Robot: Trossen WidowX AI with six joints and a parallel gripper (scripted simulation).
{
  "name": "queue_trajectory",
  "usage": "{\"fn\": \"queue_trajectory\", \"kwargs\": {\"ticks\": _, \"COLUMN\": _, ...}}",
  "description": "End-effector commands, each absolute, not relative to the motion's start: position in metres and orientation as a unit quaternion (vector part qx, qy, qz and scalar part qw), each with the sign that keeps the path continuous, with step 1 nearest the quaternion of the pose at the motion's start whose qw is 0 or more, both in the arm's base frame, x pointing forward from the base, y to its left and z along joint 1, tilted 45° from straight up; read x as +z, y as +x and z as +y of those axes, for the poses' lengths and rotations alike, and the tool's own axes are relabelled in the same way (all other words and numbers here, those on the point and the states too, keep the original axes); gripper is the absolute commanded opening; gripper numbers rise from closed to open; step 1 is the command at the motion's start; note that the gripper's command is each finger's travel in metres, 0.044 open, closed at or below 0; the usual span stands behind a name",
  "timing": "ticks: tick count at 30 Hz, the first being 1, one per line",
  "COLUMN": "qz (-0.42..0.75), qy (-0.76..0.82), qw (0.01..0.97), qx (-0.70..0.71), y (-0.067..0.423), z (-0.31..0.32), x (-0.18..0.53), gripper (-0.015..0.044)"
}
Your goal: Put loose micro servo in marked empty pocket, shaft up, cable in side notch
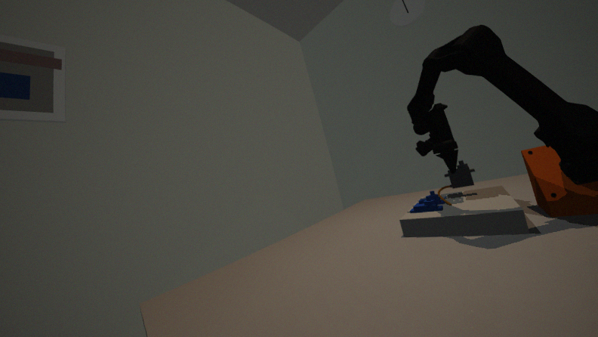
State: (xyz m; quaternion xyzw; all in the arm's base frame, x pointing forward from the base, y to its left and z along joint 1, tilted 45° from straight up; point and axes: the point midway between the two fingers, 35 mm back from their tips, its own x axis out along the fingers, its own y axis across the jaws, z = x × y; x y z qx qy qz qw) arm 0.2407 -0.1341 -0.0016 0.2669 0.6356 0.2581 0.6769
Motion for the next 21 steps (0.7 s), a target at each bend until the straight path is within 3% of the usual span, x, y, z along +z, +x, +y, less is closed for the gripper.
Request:
{"fn": "queue_trajectory", "kwargs": {"ticks": 1, "qz": 0.634, "qy": 0.269, "qw": 0.679, "qx": 0.256, "y": 0.256, "z": -0.136, "x": -0.001, "gripper": 0.0000}}
{"fn": "queue_trajectory", "kwargs": {"ticks": 21, "qz": 0.636, "qy": 0.280, "qw": 0.675, "qx": 0.247, "y": 0.329, "z": -0.141, "x": 0.002, "gripper": 0.0000}}
